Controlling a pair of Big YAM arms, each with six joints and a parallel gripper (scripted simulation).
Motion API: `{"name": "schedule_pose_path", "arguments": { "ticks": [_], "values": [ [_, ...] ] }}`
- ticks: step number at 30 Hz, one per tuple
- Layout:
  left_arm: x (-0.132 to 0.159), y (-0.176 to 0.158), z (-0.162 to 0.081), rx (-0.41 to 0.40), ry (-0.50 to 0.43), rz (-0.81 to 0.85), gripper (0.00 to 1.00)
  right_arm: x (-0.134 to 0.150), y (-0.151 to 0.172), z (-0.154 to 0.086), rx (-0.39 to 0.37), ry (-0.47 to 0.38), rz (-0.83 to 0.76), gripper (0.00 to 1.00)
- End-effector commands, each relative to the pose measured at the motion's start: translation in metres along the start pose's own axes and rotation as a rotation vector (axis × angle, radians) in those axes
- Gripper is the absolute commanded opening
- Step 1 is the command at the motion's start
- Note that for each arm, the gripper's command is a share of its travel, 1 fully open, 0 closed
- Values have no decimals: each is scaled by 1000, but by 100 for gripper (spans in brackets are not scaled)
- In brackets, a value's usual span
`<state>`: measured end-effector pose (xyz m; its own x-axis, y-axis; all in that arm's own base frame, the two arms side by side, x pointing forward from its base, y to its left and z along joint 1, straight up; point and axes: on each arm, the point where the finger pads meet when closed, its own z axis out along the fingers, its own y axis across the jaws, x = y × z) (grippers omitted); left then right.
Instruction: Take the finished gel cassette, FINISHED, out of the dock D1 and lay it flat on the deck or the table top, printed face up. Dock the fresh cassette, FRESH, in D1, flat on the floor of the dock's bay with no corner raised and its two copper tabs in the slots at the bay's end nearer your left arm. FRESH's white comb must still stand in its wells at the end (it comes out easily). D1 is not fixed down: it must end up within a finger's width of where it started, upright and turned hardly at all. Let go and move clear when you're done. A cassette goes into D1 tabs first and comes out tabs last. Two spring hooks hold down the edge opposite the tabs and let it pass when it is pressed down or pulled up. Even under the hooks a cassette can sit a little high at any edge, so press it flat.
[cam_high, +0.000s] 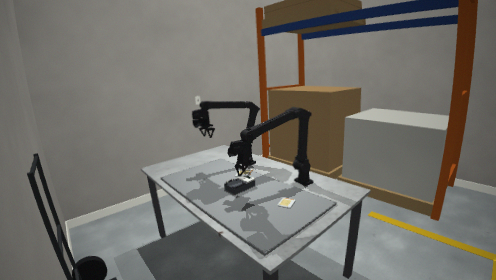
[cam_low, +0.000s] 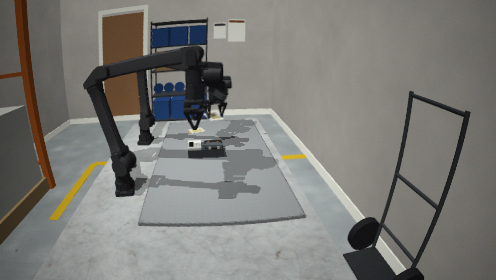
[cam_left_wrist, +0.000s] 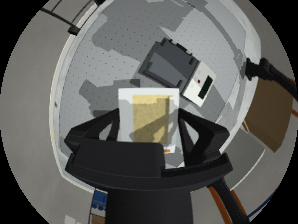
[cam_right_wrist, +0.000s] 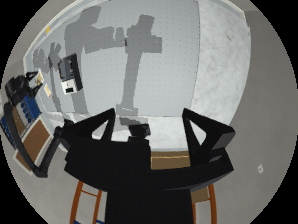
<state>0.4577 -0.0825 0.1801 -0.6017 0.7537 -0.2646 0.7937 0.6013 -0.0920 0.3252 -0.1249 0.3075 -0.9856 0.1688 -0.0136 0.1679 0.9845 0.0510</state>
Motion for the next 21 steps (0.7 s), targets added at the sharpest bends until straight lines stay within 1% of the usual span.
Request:
{"name": "schedule_pose_path", "arguments": {
  "ticks": [1, 8, 10, 14, 17, 21],
  "values": [
    [-4, -2, -7, -2, -19, 38, 0, -10, -2, -18, 1, -18, -7, 100],
    [-28, -19, 11, 41, -75, 260, 0, -10, -2, -18, 1, -18, -7, 100],
    [-28, -19, 11, 41, -75, 260, 0, -10, -2, -18, 1, -18, -7, 100],
    [-41, -29, 23, 62, -106, 371, 0, -10, -2, -18, 1, -18, -7, 100],
    [-50, -37, 31, 62, -106, 371, 0, -10, -2, -18, 1, -18, -7, 100],
    [-62, -49, 42, 85, -141, 493, 0, -10, -2, -18, 1, -18, -7, 100]
  ]
}}
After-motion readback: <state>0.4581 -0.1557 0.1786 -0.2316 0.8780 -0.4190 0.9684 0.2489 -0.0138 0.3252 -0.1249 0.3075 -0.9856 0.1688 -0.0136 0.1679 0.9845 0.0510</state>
